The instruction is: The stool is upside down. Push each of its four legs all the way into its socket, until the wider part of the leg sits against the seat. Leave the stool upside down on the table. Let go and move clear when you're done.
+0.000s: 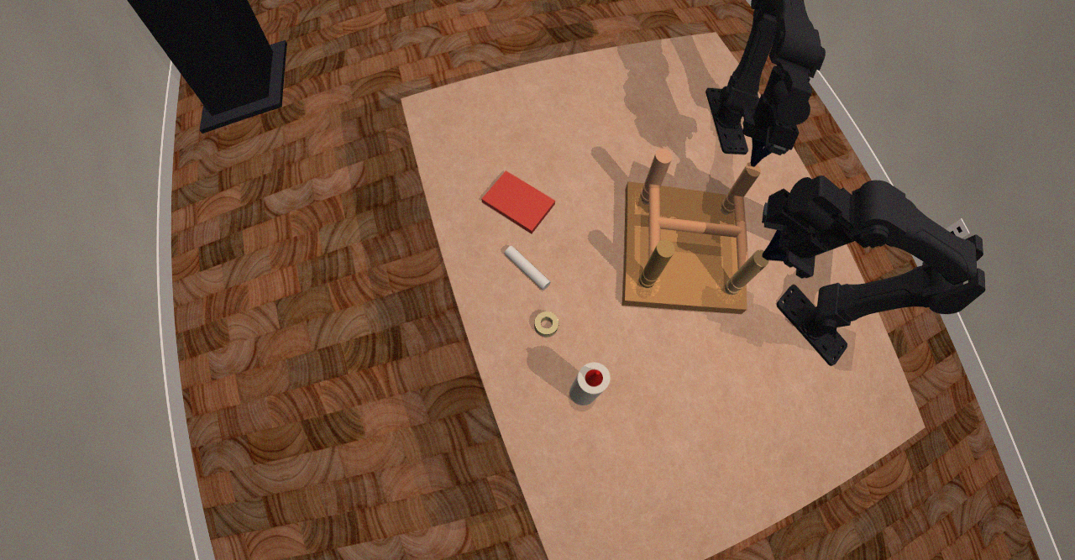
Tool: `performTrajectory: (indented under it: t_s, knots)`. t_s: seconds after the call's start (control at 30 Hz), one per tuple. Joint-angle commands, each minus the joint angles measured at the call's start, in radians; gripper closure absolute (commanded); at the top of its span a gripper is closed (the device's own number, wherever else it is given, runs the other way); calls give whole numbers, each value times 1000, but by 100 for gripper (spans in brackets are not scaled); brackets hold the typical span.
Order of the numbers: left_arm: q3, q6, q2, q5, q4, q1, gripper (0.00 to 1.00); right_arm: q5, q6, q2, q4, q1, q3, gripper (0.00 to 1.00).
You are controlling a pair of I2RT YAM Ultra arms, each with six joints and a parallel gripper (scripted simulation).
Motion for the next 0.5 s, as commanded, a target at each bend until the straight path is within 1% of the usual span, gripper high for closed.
performTrajectory:
  t_s: [0.0, 0.07, 0.1, 0.4, 0.47]
  knots:
    - [32, 4, -22, -3, 0, -12, 100, -4, -4, -15, 25, -5, 47, 100]
    - [27, 2, -18, -3, -5, -5, 100, -4, -4, -15, 25, -5, 47, 100]
    - [80, 4, 27, -4, -63, -15, 100, -4, -4, -15, 25, -5, 47, 100]
    - [277, 2, 86, -2, -177, -10, 100, -4, -4, -15, 25, -5, 47, 100]
    - [236, 2, 58, -2, -150, -10, 100, -4, -4, -15, 25, -5, 47, 100]
